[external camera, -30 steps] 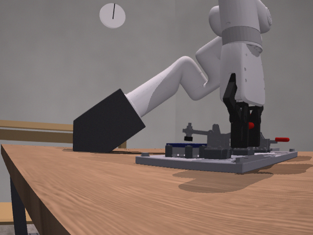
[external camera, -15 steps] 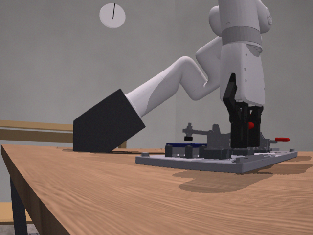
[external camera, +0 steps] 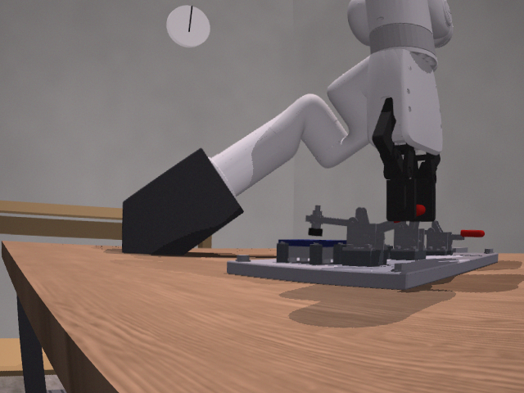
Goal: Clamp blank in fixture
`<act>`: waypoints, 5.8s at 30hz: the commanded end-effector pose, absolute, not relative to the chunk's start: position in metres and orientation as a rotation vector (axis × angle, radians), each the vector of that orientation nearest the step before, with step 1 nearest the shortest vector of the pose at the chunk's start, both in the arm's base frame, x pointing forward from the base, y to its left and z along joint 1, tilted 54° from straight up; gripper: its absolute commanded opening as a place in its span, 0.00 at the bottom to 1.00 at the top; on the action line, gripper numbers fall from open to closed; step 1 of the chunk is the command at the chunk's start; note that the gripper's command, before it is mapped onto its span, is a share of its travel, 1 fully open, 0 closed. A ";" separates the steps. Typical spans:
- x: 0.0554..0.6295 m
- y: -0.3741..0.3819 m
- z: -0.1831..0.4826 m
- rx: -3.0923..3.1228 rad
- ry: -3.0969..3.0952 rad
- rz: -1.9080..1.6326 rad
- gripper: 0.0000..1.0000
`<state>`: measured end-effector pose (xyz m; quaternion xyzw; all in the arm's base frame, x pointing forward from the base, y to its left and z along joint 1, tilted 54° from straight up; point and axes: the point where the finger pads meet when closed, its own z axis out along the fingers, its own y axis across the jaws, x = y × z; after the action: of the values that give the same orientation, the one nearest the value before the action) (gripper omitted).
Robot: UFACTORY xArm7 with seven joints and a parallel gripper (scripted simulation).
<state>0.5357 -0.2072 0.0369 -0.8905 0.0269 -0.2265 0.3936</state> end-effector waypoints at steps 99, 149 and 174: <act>0.522 -0.230 0.056 -2.266 0.073 -0.582 0.00; 0.526 -0.226 0.051 -2.266 0.073 -0.582 0.00; 0.528 -0.224 0.049 -2.266 0.073 -0.582 0.00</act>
<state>0.5280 -0.2212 0.0479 -0.8910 0.0276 -0.2275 0.3919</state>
